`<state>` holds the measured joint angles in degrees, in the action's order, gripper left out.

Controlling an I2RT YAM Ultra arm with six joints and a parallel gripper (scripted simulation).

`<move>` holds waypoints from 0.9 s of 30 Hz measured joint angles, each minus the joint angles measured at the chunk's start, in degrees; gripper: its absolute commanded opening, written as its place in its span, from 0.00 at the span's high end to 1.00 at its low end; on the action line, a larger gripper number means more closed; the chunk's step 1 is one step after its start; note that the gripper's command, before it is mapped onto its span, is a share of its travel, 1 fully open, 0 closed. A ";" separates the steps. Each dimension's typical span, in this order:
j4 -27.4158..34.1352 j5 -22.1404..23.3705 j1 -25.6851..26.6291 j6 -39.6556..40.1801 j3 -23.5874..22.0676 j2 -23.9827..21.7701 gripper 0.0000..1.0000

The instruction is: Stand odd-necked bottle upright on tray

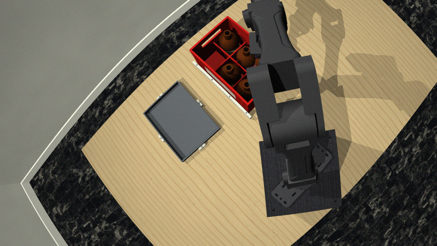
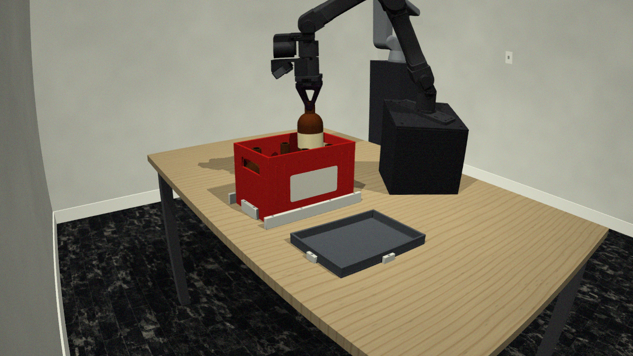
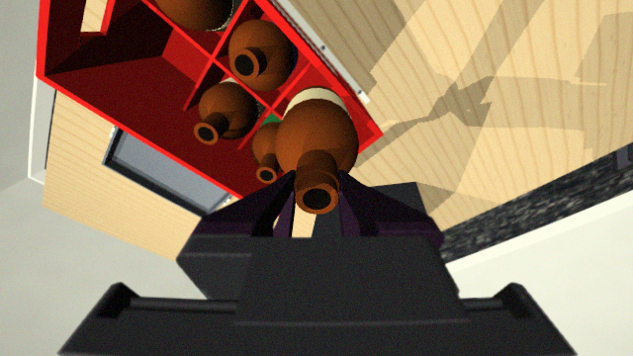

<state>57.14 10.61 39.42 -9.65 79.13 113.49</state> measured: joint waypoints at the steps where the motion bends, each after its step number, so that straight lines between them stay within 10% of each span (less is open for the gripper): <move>1: 0.22 0.00 0.02 0.02 0.20 -0.04 1.00; 27: 2.84 0.00 0.28 0.31 1.84 -0.24 1.00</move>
<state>59.99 10.61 39.70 -9.34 80.97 113.25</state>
